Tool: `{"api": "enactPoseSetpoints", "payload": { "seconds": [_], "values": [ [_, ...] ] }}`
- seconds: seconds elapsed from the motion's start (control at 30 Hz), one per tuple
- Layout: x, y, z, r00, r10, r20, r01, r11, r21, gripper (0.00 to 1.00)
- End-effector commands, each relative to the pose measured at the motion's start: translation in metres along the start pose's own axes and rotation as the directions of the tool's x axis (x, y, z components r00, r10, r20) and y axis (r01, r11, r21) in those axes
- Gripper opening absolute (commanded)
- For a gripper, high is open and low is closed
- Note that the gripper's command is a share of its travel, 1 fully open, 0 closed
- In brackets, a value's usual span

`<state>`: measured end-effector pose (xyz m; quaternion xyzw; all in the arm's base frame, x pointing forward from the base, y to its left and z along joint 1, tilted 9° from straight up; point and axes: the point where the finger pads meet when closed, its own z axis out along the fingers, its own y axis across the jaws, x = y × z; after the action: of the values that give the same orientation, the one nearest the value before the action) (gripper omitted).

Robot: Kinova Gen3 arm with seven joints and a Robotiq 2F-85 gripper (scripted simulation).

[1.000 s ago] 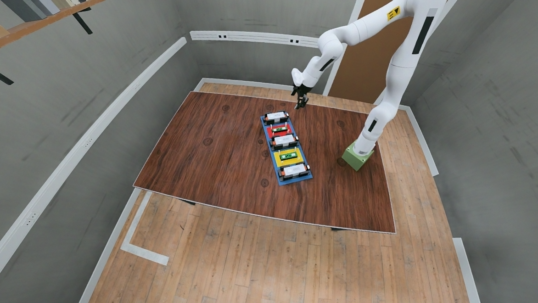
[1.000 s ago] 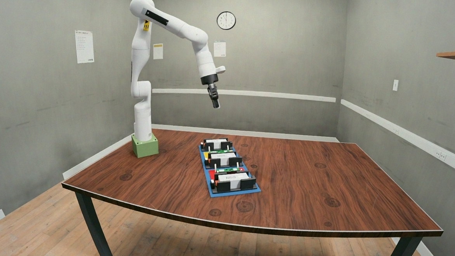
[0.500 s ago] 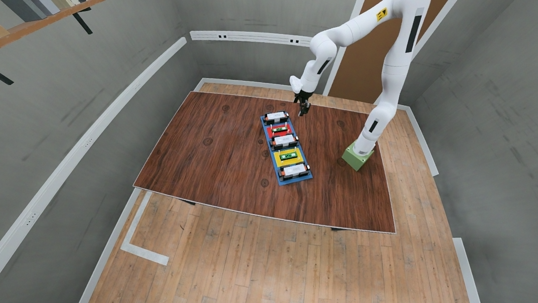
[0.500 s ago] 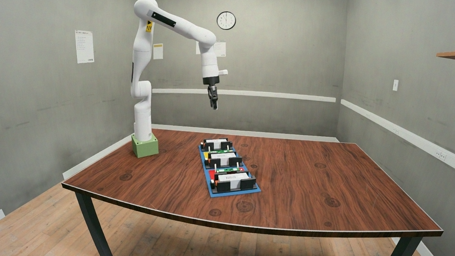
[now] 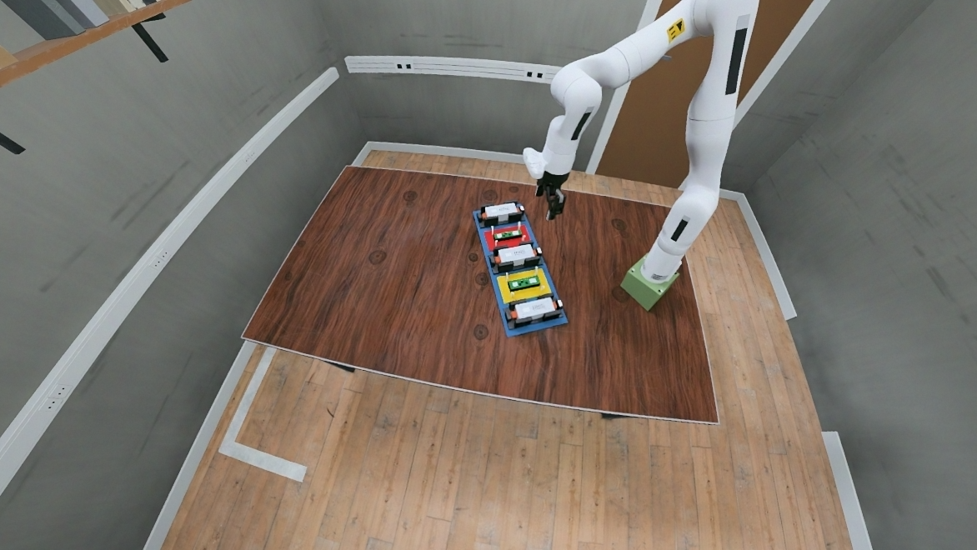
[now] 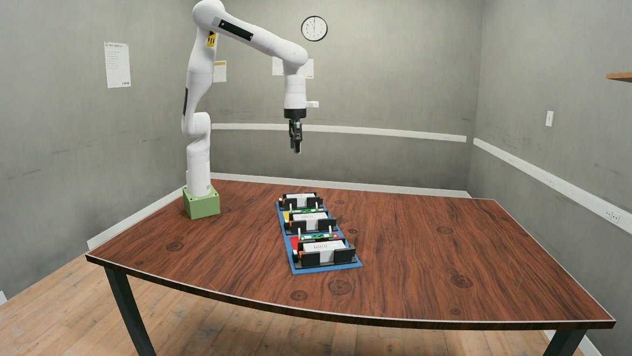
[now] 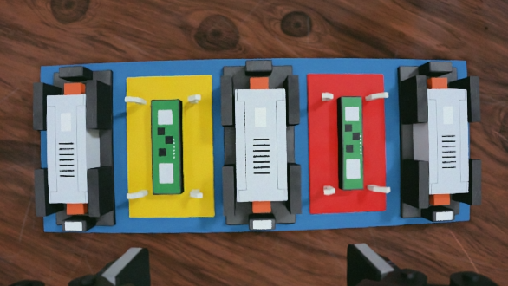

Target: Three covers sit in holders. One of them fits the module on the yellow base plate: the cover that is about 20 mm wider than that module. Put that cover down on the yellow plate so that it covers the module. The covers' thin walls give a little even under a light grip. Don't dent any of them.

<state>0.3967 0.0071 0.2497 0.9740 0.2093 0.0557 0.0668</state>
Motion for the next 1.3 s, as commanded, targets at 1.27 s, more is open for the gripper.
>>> {"api": "enactPoseSetpoints", "payload": {
  "seconds": [1.27],
  "values": [
    [0.03, -0.056, 0.101, 1.0, -0.004, 0.013, 0.004, 1.0, 0.01, 1.0]
  ]
}}
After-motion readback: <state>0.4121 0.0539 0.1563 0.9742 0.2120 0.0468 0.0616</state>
